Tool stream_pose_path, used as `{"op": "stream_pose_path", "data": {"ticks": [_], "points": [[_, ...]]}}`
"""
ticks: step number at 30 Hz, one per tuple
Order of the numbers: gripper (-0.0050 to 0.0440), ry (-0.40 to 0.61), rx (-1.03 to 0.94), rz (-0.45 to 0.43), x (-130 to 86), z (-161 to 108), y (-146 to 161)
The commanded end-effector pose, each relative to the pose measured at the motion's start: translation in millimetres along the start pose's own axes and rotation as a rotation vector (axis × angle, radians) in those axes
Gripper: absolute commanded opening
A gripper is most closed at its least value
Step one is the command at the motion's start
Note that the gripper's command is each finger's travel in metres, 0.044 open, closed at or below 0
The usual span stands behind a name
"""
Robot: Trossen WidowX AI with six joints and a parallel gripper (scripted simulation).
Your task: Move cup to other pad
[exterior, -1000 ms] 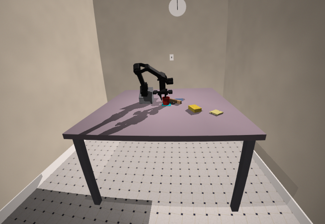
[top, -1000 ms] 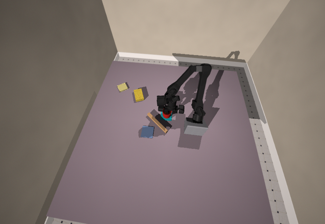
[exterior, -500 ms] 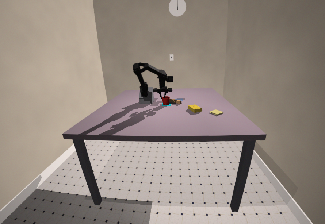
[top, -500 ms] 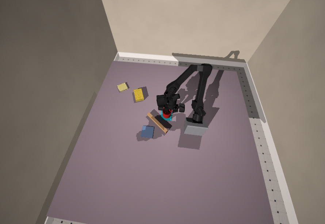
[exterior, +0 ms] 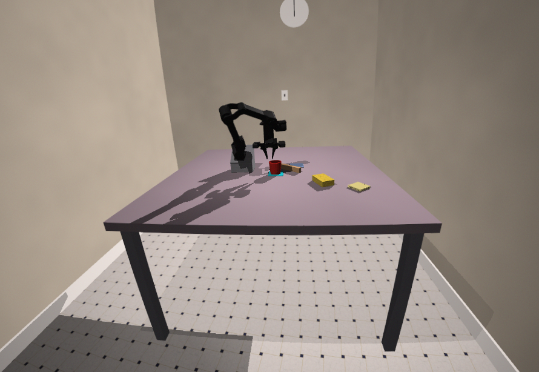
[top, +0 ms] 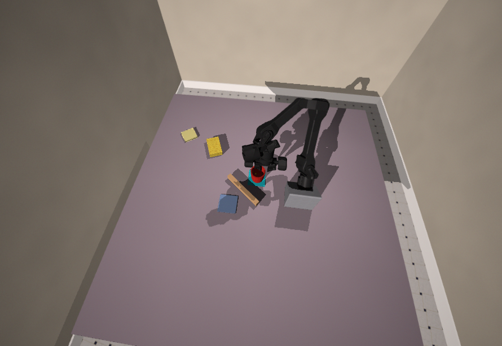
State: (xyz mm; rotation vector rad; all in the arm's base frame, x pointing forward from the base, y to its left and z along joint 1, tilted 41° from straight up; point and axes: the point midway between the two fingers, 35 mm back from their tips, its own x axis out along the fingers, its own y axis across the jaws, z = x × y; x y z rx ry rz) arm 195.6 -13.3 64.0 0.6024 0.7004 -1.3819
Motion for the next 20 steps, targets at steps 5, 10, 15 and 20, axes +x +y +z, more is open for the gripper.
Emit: {"op": "stream_pose_path", "data": {"ticks": [5, 10, 15, 20], "points": [[0.0224, 0.004, 0.008, 0.009, -1.5, 0.7, 2.5], [0.0344, 0.004, 0.008, 0.009, -2.0, 0.7, 2.5], [0.044, 0.007, 0.01, 0.01, -12.8, 0.4, 3.2], [0.044, 0.011, 0.012, 0.011, -31.1, 0.8, 2.8]]}}
